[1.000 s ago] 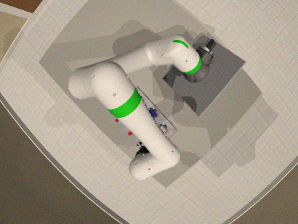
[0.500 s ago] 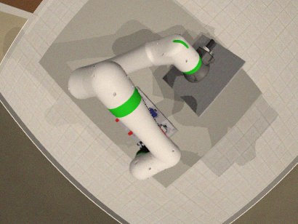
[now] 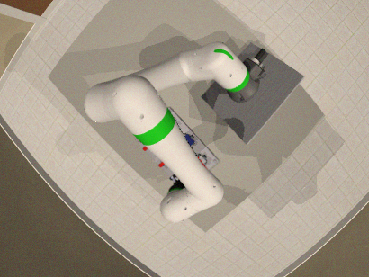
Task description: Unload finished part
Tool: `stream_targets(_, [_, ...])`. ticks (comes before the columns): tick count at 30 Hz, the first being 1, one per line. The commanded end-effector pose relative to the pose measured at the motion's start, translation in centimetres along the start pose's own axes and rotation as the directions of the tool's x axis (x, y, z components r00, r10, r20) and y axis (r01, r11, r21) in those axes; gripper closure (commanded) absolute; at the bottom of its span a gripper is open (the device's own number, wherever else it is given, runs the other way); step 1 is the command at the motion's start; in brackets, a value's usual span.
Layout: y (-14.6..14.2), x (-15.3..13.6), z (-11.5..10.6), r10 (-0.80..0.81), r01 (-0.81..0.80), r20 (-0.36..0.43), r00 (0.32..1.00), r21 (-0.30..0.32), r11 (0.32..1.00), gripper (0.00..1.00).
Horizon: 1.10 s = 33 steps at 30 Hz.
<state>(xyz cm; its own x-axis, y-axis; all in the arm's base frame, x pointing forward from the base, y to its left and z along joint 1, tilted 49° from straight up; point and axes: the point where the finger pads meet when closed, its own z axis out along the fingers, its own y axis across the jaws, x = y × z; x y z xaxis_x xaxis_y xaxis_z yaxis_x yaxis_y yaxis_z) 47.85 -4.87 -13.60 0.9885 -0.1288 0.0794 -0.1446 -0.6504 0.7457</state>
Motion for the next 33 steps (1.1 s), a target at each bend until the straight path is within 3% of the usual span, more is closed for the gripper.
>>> stream_targets(1, [-0.01, 0.01, -0.03, 0.000, 0.000, 0.000, 1.000, 0.000, 1.000, 0.89])
stream_targets(20, [-0.01, 0.02, -0.04, 0.000, 0.000, -0.001, 1.000, 0.000, 1.000, 0.89])
stream_targets(21, [-0.01, 0.02, -0.04, 0.000, 0.000, -0.001, 1.000, 0.000, 1.000, 0.72])
stream_targets(33, [-0.02, 0.02, -0.04, 0.000, 0.000, -0.001, 1.000, 0.000, 1.000, 0.72])
